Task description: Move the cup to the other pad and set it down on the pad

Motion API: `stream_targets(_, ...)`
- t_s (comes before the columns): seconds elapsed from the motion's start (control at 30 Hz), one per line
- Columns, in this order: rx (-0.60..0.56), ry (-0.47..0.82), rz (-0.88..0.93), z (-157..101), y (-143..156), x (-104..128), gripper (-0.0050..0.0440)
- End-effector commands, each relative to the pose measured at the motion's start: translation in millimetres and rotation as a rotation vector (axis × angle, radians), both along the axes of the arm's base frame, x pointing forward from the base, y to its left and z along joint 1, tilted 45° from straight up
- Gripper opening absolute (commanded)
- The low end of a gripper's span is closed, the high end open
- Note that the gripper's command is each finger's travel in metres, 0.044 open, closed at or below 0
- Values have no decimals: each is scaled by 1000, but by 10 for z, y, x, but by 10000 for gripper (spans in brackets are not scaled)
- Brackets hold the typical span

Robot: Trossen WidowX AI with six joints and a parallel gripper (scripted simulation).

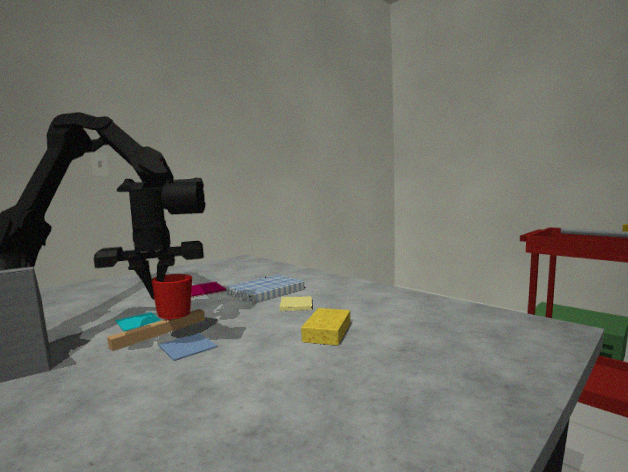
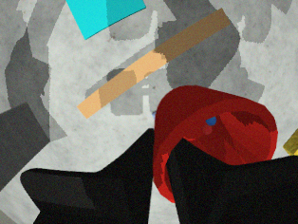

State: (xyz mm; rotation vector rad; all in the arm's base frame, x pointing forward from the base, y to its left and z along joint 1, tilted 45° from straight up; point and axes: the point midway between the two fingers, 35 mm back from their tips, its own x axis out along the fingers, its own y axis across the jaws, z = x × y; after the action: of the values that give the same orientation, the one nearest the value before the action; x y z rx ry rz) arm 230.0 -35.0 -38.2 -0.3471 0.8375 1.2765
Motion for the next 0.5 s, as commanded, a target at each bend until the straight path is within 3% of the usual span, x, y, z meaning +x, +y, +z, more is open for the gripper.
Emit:
stream_targets(0.0,-3,-8,0,82,50,1,0)
stream_targets(0.47,-3,-8,0,237,193,-22,0)
